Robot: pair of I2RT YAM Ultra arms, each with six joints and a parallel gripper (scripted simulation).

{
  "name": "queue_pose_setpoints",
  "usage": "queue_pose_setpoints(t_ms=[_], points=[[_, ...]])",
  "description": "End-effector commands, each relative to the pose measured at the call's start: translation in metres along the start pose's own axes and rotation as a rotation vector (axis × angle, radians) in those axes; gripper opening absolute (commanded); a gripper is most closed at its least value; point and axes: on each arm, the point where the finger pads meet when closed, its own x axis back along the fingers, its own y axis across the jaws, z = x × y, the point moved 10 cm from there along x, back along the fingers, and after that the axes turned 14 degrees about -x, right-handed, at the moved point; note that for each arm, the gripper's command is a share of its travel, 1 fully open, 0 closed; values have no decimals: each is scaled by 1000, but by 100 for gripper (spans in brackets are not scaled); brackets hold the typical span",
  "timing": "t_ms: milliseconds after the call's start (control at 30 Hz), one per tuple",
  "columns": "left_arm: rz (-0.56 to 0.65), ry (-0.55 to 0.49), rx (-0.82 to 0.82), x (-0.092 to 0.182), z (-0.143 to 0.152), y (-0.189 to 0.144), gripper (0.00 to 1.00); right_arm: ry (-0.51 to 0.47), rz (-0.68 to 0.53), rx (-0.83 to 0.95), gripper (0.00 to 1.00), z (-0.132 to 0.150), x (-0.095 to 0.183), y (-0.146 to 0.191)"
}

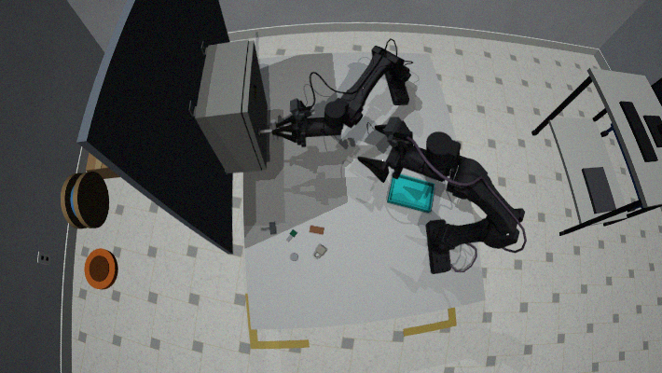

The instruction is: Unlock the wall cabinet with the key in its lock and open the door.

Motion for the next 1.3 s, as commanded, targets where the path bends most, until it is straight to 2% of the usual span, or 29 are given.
queue_pose_setpoints(t_ms=[0, 333, 433, 500, 600, 1267], points=[[2, -11, -2, 5, -9, -1, 100, 11, -3, 128, 9, 5, -1, 8], [6, 11, 0, -2, -10, 0, 100, 11, -4, 208, 9, 5, -1, 8], [19, 15, -3, -3, -9, -2, 100, 1, -42, 182, 9, -15, 11, 5], [19, 15, -3, -3, -9, -2, 100, 1, -42, 182, 9, -15, 11, 5], [31, 17, -9, -2, -9, -3, 100, 6, -91, 170, 9, -25, 23, -2], [97, 42, -32, -1, -4, -9, 100, 91, -324, 177, 9, -44, 68, -53]])
